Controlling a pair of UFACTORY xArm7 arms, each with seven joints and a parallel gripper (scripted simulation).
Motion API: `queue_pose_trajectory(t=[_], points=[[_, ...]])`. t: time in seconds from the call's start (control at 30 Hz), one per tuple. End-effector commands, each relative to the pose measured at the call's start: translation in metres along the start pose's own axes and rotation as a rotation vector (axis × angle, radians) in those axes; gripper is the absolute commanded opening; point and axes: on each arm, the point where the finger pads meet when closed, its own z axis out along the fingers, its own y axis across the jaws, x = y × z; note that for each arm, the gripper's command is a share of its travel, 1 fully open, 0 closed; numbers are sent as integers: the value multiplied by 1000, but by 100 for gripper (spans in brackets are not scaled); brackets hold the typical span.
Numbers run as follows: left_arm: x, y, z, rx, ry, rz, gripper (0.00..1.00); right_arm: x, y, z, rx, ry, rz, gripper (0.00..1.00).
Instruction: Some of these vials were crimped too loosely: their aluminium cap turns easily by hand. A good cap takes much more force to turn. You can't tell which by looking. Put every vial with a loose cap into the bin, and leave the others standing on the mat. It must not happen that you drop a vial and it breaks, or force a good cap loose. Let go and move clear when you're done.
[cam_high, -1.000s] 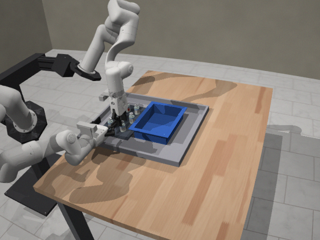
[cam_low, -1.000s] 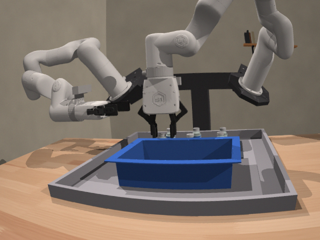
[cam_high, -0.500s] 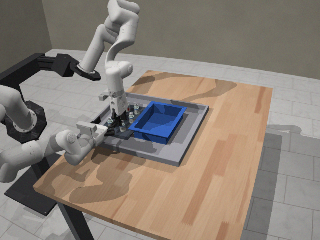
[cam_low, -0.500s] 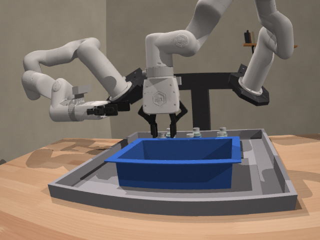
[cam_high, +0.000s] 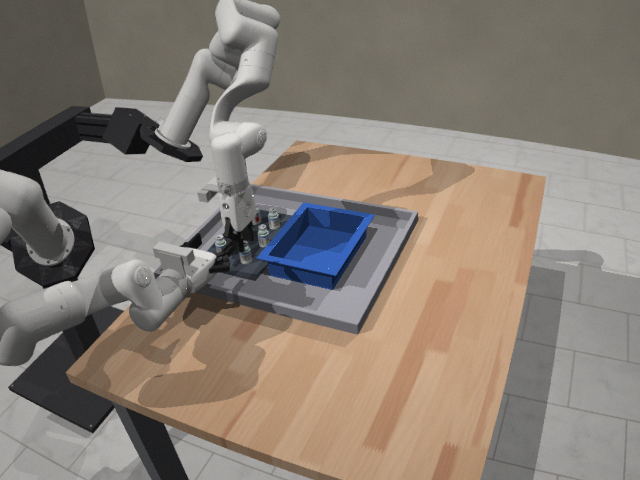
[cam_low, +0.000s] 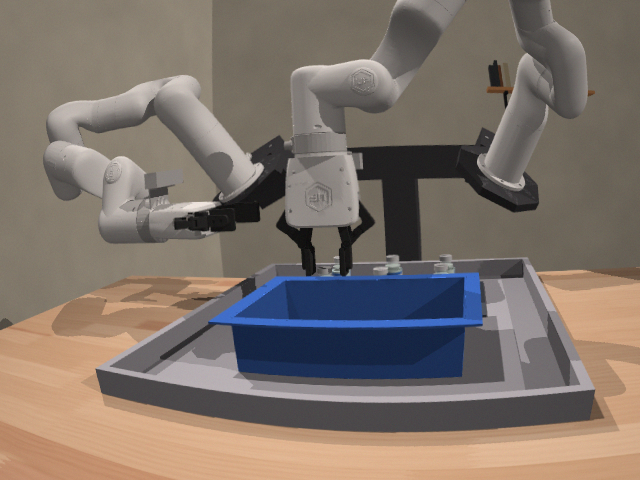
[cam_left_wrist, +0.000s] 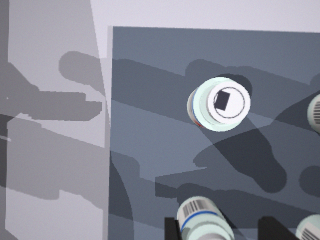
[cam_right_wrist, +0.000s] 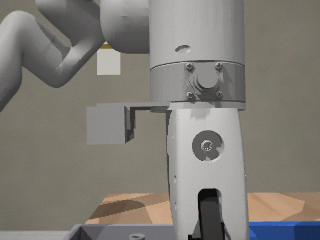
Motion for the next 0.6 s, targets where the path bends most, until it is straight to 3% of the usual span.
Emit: queue_pose_trajectory(t=[0.0,0.57], points=[[-1,-2,-2,5,-2,0,48,1,0,1,2,2,-3,100],[-1,-3,-3,5,-2,0,46,2,0,1,2,2,-3,100]])
